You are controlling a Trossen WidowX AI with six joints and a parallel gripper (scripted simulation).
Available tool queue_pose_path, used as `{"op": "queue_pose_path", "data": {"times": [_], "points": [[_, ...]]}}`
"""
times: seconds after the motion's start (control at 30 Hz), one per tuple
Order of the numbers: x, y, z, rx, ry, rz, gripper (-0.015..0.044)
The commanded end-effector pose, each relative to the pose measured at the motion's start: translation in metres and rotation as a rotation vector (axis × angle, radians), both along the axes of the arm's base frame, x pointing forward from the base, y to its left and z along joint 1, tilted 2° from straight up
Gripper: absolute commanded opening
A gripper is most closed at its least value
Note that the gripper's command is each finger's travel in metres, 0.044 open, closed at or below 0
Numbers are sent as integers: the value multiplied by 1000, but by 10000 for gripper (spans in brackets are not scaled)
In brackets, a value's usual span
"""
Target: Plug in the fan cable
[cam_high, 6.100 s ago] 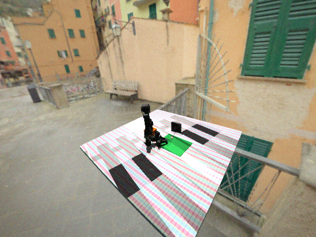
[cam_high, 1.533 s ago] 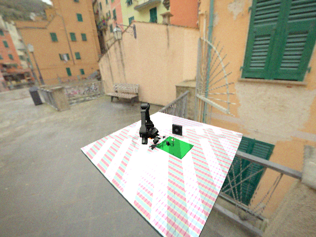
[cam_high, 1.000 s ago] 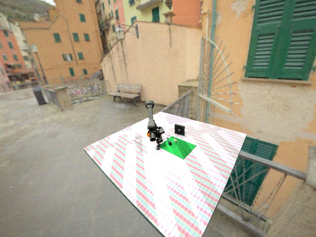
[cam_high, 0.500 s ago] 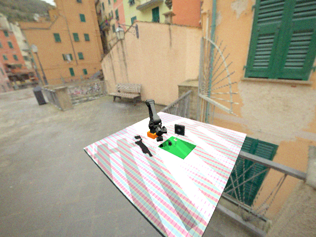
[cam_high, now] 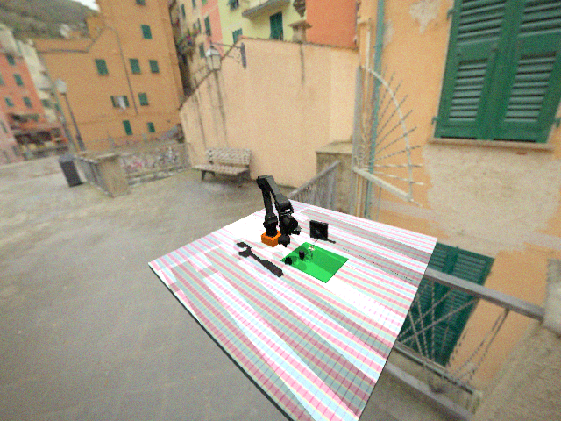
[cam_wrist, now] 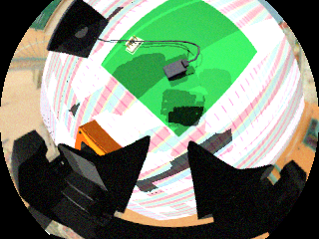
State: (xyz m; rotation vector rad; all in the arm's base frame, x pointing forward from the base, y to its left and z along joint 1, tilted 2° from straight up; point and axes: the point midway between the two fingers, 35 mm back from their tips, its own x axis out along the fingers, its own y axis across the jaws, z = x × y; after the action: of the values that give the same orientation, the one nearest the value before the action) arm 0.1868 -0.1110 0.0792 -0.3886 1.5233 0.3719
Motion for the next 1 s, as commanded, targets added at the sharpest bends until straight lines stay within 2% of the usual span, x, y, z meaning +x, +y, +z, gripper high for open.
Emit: {"op": "queue_pose_path", "data": {"times": [0.0, 0.13, 0.27, 0.73, 0.8, 0.97], "points": [[-1, 0, -1, 6, 4, 3, 231], [2, 0, 2, -3, 1, 71, 336], [19, 8, 18, -24, 1, 505, 440], [64, 50, 73, -79, 39, 2065, 440], [66, 53, 76, -81, 42, 2137, 440], [66, 53, 76, -81, 42, 2137, 440]]}}
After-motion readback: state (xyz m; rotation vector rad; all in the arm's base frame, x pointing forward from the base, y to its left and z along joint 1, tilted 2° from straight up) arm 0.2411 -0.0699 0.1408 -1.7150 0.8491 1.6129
